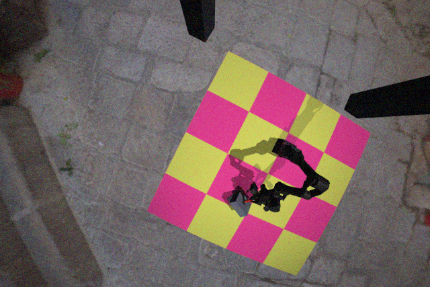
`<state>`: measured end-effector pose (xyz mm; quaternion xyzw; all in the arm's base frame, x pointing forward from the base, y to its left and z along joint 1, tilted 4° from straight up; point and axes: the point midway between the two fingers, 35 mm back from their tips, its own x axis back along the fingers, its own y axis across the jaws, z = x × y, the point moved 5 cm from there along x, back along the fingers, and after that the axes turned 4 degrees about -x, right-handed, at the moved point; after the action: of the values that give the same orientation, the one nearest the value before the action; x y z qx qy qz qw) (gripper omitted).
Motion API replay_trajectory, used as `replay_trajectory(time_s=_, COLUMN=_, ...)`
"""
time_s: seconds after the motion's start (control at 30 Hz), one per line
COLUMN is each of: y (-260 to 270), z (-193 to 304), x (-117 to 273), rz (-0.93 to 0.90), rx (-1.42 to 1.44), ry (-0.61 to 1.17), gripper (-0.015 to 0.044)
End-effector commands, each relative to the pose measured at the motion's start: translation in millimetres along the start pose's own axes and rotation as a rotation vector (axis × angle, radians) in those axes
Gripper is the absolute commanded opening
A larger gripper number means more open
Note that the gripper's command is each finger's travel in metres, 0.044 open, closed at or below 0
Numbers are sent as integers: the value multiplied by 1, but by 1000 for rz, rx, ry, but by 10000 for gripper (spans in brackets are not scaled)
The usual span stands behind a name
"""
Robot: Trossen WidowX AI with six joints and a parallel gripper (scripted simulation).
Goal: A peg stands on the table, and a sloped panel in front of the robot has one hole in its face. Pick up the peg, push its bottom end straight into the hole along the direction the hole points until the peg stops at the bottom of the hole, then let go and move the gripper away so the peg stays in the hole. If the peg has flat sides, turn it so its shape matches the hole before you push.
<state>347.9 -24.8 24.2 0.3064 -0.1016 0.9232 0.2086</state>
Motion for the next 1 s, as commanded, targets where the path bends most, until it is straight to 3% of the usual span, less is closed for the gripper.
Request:
replay_trajectory(time_s=0.0, y=-1, z=5, x=-2, rz=6, rx=-2, ry=12, gripper=0)
replay_trajectory(time_s=0.97, y=-3, z=7, x=-1, rz=0, rx=-1, ry=2, gripper=0)
